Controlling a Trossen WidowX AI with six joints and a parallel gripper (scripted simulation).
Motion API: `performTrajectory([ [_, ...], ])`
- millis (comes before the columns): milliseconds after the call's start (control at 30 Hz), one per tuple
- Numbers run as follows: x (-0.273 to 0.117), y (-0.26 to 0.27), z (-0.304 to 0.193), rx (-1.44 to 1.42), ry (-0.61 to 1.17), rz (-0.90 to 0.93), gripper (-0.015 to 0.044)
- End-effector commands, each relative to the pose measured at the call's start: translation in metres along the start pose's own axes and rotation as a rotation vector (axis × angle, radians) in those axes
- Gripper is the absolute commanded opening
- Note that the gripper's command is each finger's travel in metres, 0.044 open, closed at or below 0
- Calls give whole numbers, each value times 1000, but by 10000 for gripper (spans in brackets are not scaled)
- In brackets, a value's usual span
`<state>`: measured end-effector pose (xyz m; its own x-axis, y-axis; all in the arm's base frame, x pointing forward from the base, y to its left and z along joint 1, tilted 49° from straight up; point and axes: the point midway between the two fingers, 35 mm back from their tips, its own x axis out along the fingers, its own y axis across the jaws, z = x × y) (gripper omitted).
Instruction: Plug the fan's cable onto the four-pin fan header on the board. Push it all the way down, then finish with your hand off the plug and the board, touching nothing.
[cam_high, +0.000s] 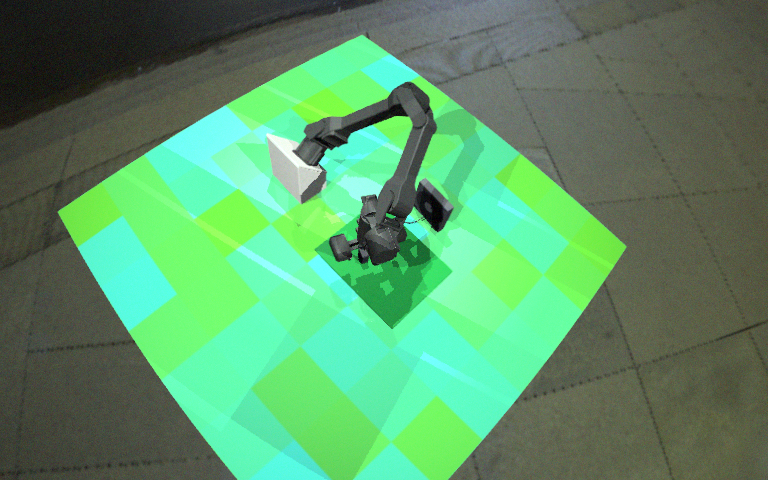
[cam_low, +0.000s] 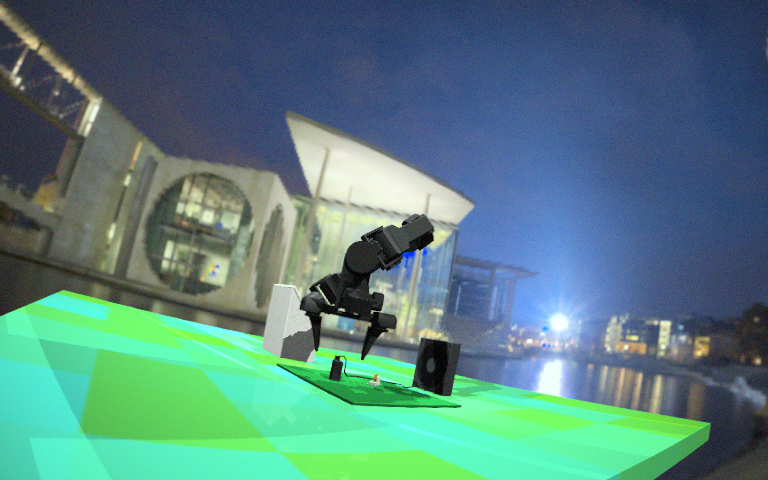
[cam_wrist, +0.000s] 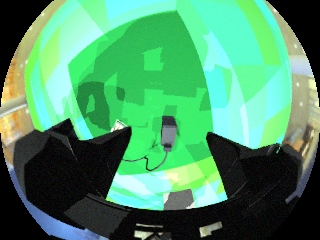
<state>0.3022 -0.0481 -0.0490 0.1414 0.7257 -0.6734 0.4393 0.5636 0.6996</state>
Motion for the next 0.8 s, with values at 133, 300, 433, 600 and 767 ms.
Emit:
performTrajectory([
  [133, 15, 0, -3, 7, 9, 6, 440],
  [300, 23, 0, -3, 7, 9, 6, 440],
  [433, 30, 1, -3, 7, 10, 7, 440],
  [600, 38, 1, -4, 7, 10, 8, 440],
  [767, 40, 1, -4, 7, 10, 8, 440],
])
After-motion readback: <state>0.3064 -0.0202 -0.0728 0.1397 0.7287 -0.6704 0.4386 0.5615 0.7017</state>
